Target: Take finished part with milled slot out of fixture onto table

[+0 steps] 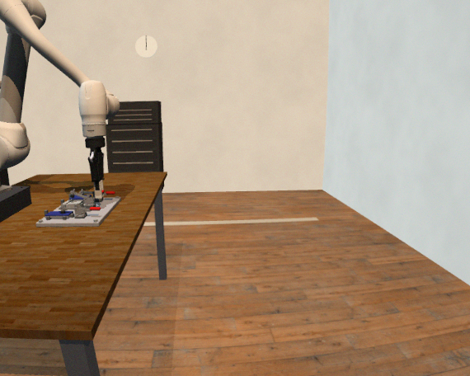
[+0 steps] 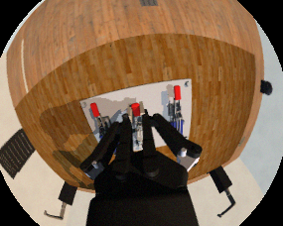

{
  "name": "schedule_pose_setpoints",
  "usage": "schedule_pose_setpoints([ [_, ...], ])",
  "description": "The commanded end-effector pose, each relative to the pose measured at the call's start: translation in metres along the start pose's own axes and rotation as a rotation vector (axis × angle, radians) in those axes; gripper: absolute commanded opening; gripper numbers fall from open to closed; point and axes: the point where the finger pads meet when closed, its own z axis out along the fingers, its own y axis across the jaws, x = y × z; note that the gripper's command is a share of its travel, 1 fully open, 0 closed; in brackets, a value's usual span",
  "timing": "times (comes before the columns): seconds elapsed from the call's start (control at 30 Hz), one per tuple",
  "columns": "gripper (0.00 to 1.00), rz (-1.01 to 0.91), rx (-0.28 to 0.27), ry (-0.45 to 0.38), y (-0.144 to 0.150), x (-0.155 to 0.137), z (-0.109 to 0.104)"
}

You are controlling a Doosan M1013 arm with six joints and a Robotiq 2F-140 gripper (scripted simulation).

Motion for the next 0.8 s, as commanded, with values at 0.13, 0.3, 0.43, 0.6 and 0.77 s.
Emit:
schedule_pose_setpoints([
  [0.13, 0.11, 0.001, -0.002, -0.010, 0.001, -0.012, -0.003],
  [0.3, 0.11, 0.001, -0.002, -0.010, 0.001, -0.014, -0.004],
  [0.43, 0.11, 0.001, -0.002, -0.010, 0.001, -0.017, -0.005],
  [0.6, 0.11, 0.001, -0.002, -0.010, 0.001, -0.021, -0.007],
  [0.77, 0.11, 0.001, -0.002, -0.010, 0.001, -0.023, -0.007],
])
